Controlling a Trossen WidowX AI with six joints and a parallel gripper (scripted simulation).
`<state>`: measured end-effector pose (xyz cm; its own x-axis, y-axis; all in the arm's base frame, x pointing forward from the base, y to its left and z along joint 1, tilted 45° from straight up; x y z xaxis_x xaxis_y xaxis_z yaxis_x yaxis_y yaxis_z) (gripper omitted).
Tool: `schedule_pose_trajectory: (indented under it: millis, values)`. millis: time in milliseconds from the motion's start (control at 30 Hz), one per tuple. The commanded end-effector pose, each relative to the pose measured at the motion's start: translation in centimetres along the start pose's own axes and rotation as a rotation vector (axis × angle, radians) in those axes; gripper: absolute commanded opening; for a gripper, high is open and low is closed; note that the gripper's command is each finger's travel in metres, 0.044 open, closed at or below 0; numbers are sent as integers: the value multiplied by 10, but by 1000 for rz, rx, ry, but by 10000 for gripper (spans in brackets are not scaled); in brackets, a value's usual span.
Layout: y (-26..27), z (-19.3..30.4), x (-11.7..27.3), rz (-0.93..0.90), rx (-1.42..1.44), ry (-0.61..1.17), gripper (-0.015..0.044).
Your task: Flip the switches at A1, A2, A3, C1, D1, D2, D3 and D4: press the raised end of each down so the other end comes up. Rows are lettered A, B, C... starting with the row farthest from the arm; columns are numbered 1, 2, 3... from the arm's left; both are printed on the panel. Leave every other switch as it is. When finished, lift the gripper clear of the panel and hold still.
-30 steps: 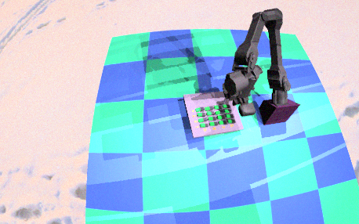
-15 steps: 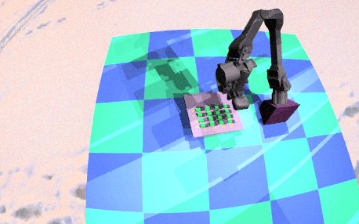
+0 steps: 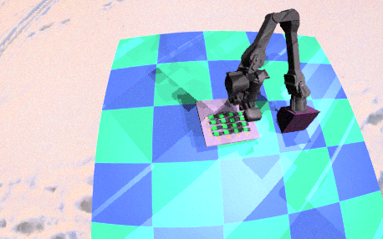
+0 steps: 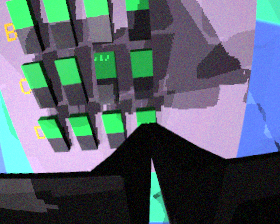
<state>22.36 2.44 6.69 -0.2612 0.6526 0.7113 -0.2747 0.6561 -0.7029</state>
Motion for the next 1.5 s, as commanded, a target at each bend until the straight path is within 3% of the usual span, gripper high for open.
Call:
schedule_pose_trajectory:
  millis: [0,1467]
  values:
    - [1,3,-6,4,10,10,0]
    - [1,3,-20,4,10,10,0]
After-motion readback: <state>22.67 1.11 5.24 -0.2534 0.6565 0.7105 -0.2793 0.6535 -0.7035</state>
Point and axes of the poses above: the point midway between the two fingers, 35 mm back from their tips, its own x axis back along the fingers, its own y axis across the jaws, z = x × y, the point moved 5 cm from there along x, back along the fingers, and after that the axes turned 5 degrees about x, right-handed, at the moved point
